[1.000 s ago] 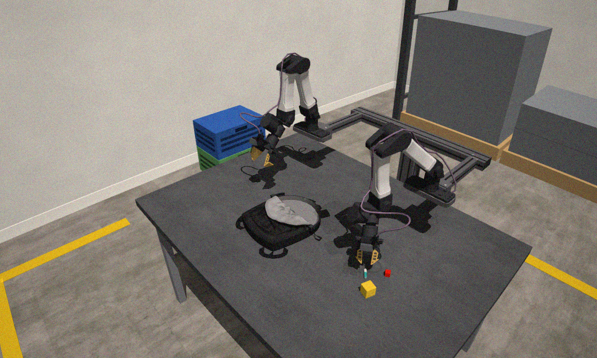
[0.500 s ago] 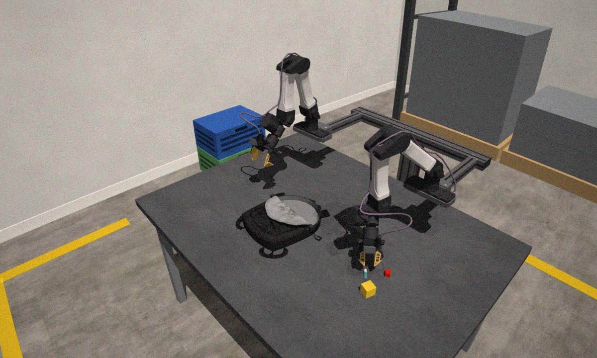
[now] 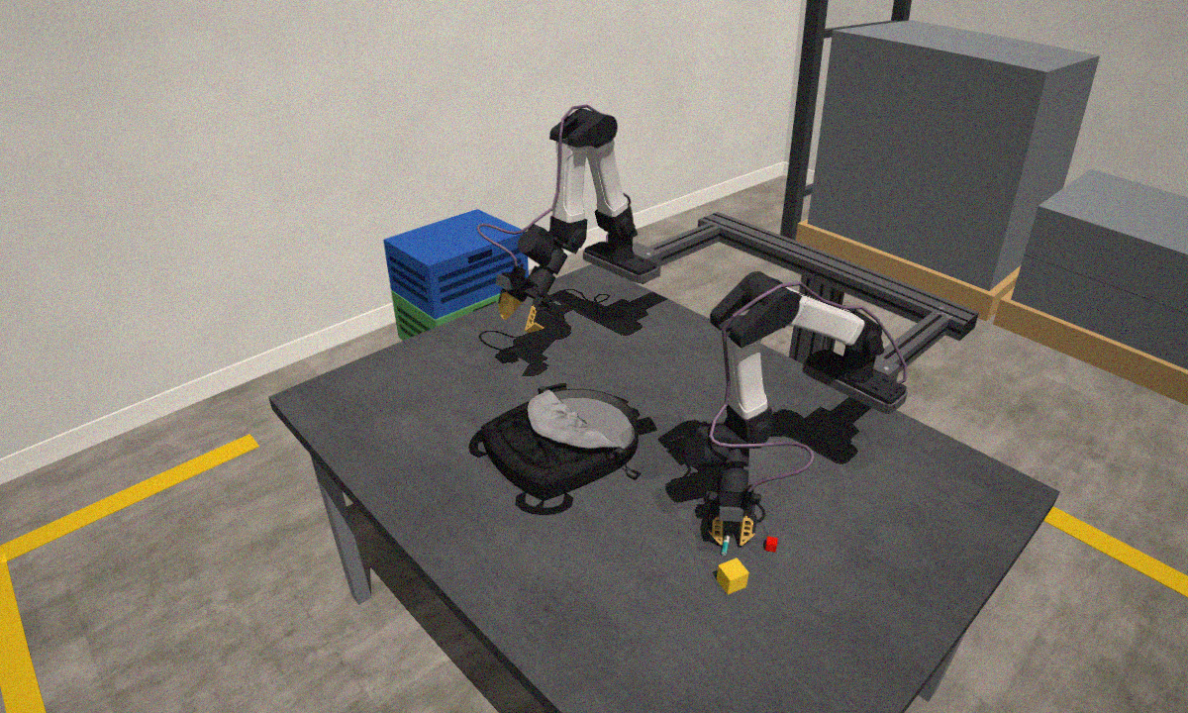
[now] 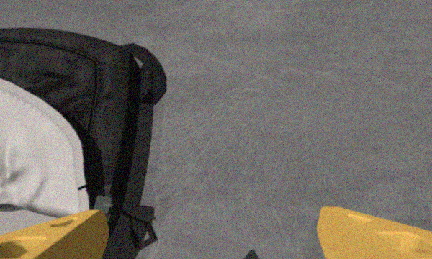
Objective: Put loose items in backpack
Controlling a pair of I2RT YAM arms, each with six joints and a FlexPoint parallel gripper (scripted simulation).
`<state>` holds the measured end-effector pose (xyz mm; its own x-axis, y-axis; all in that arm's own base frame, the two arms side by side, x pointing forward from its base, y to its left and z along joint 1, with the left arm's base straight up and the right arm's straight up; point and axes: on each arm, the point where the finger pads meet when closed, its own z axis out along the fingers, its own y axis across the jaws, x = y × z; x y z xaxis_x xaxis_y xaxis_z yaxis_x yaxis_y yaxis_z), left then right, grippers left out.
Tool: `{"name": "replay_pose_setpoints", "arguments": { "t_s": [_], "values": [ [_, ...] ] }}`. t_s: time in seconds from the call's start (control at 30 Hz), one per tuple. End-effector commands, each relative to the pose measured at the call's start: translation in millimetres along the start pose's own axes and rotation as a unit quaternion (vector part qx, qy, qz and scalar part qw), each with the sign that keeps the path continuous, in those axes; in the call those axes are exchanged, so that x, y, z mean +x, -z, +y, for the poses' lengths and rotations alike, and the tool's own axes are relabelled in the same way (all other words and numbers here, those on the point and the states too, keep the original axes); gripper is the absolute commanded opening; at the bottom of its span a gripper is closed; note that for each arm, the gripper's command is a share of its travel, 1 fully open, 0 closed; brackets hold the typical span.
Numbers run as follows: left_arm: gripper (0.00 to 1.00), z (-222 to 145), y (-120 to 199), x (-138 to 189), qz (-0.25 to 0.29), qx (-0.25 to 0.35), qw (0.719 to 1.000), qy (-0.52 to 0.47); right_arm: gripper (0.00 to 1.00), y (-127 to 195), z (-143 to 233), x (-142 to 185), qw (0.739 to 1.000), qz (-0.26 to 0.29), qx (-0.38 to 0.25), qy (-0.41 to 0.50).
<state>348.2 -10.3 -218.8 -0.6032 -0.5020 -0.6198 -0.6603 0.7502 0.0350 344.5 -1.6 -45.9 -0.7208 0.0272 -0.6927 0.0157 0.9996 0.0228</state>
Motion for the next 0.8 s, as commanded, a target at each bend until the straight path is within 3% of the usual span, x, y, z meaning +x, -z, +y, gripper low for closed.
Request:
{"name": "replay_pose_setpoints", "arguments": {
  "t_s": [0.0,0.03,0.43,0.47,0.63,0.67,0.77],
  "values": [
    [0.37,-7.8,-4.8,0.5,-0.011,0.008,1.000,0.008,0.90,1.3,-1.7,-12.0,1.000,-0.017,-0.001,0.000],
    [0.37,-22.7,3.5,-19.1,-0.025,0.026,0.999,0.023,0.90,1.3,-1.7,-12.0,1.000,-0.017,-0.001,0.000],
    [0.37,-22.5,6.7,-19.9,-0.028,0.022,0.999,0.021,0.90,1.3,-1.7,-12.0,1.000,-0.017,-0.001,0.000],
    [0.28,-22.5,6.9,-19.5,-0.028,0.022,0.999,0.020,0.90,1.3,-1.7,-12.0,1.000,-0.017,-0.001,0.000],
    [0.28,-11.5,2.2,-8.1,-0.017,0.009,1.000,0.009,0.90,1.3,-1.7,-12.0,1.000,-0.017,-0.001,0.000],
    [0.20,-11.5,2.2,-8.0,-0.017,0.009,1.000,0.009,0.90,1.3,-1.7,-12.0,1.000,-0.017,-0.001,0.000],
    [0.20,-11.7,2.5,-7.7,-0.017,0.009,1.000,0.009,0.90,1.3,-1.7,-12.0,1.000,-0.017,-0.001,0.000]
  ]
}}
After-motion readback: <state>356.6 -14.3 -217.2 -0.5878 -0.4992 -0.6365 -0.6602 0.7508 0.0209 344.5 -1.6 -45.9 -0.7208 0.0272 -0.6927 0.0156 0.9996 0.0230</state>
